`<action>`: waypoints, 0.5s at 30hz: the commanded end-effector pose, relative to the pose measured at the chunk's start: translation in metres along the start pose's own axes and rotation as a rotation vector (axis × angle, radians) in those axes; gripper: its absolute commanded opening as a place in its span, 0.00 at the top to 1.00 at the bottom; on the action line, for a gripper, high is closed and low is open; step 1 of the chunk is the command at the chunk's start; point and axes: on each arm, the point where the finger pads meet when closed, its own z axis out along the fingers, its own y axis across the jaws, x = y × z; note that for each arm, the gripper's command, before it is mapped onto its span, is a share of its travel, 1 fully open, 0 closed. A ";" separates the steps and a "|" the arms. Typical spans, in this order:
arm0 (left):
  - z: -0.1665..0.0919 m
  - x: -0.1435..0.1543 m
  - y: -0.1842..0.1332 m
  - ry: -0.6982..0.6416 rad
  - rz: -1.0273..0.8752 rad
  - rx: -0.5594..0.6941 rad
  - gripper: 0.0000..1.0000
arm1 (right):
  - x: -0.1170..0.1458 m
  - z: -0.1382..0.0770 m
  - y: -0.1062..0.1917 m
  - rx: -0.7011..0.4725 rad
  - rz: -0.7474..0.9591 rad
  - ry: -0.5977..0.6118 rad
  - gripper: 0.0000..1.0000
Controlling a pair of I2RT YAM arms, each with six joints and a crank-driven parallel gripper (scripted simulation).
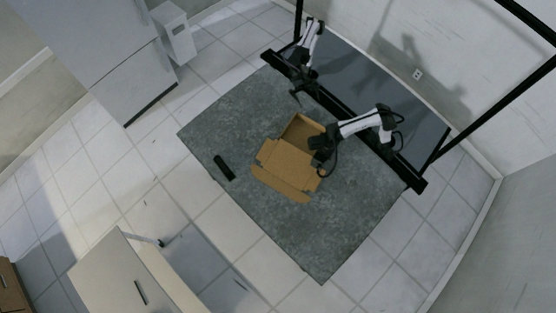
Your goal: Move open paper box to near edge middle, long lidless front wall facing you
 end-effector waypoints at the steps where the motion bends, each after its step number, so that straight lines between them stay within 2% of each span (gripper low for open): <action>1: -0.008 -0.003 0.001 -0.030 0.052 0.031 1.00 | -0.016 0.002 0.004 -0.010 -0.030 -0.041 0.00; 15: -0.007 -0.005 0.008 -0.033 0.157 0.029 1.00 | -0.019 0.002 0.004 -0.009 -0.024 -0.053 0.00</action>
